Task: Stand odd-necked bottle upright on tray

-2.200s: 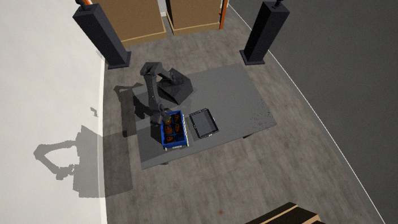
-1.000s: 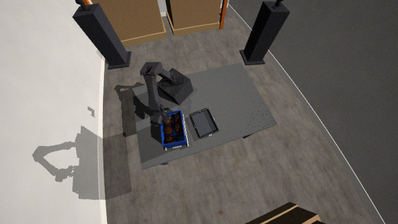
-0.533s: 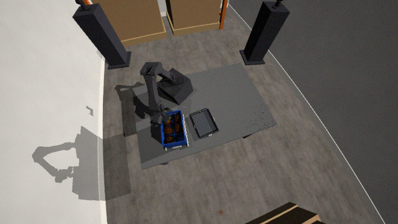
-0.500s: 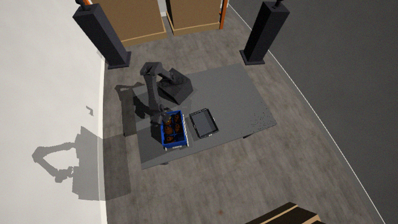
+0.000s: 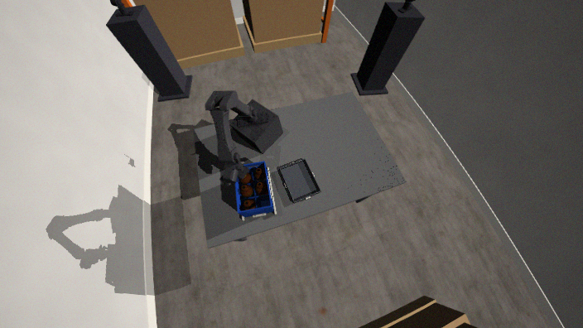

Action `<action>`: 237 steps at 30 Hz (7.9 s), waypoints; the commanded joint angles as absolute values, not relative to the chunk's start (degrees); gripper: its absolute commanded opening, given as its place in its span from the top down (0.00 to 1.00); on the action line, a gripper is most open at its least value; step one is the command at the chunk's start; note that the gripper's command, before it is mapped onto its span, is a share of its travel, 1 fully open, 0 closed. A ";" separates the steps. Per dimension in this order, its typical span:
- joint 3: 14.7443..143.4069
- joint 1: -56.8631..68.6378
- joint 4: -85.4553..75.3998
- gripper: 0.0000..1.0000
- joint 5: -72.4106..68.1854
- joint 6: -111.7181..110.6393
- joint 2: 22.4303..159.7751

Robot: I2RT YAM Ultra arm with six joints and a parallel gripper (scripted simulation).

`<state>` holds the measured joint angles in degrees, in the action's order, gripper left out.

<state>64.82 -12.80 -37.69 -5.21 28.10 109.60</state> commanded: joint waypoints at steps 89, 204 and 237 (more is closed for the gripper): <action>64.13 -13.13 -36.19 0.39 -5.64 27.87 109.35; 73.74 -11.00 -54.23 1.00 -5.76 29.50 99.30; 64.35 6.32 -51.07 1.00 -7.97 46.92 96.09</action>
